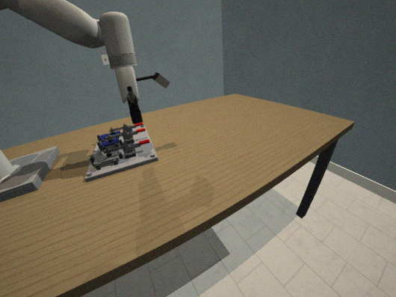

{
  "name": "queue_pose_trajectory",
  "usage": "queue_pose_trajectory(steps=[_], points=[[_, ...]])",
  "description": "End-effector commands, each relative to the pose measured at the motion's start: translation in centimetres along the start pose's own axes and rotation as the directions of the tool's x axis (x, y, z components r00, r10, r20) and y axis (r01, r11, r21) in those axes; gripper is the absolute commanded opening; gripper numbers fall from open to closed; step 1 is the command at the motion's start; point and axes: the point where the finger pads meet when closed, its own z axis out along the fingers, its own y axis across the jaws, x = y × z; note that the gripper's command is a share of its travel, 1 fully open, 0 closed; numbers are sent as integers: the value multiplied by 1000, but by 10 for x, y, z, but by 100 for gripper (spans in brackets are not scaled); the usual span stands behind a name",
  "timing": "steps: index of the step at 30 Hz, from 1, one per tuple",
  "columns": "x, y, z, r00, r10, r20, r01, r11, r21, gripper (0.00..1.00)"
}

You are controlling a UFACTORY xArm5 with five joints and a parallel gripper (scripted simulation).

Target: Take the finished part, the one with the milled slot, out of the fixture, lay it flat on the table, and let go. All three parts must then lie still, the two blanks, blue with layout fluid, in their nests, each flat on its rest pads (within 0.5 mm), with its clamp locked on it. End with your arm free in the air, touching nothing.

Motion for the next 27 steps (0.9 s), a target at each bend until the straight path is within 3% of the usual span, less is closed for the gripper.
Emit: queue_pose_trajectory(steps=[1,10,24,27], points=[[2,0,-1,1000,0,-4,0,1000,-1,47],[2,0,8,1000,0,-4,0,1000,-1,47],[2,0,55,1000,0,-4,0,1000,-1,47],[2,0,58,1000,0,-4,0,1000,-1,47]])
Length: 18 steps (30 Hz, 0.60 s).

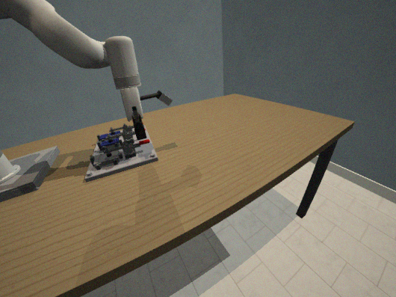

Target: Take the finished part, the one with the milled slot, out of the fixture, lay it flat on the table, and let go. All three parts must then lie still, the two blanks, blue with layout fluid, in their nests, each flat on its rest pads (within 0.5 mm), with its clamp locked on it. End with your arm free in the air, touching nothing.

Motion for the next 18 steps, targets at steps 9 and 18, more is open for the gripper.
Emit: queue_pose_trajectory(steps=[9,18], points=[[2,0,14,1000,0,-7,0,1000,-1,47],[2,0,14,1000,0,-6,0,1000,-1,47]])
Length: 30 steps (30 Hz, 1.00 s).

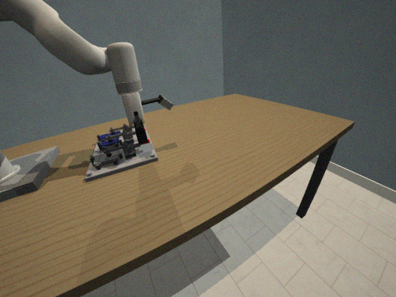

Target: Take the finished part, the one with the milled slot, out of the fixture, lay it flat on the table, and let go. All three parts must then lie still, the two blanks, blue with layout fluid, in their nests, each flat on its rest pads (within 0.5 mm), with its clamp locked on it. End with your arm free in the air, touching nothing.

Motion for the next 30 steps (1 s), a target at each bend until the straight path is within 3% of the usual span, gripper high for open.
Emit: queue_pose_trajectory(steps=[1,10,30], points=[[1,0,-1,1000,0,-4,0,1000,-1,47],[1,0,0,1000,0,-4,0,1000,-1,47],[3,0,25,1000,0,-4,0,1000,-1,47]])
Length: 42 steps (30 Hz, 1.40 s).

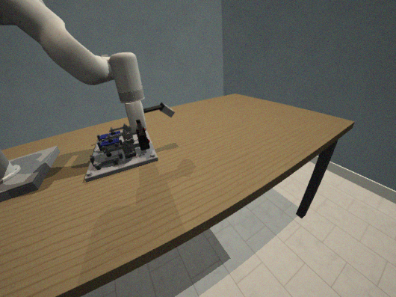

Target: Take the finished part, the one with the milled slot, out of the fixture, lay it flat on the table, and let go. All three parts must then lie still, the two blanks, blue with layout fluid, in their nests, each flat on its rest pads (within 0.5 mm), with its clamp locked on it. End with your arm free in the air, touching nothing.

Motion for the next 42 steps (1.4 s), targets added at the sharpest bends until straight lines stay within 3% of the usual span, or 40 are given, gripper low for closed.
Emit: queue_pose_trajectory(steps=[1,13,14,42], points=[[2,0,-1,1000,0,-5,0,1000,-1,47],[2,0,-1,1000,0,-5,0,1000,-1,47],[2,0,-1,1000,0,-5,0,1000,-1,0],[2,0,-1,1000,0,-5,0,1000,-1,0]])
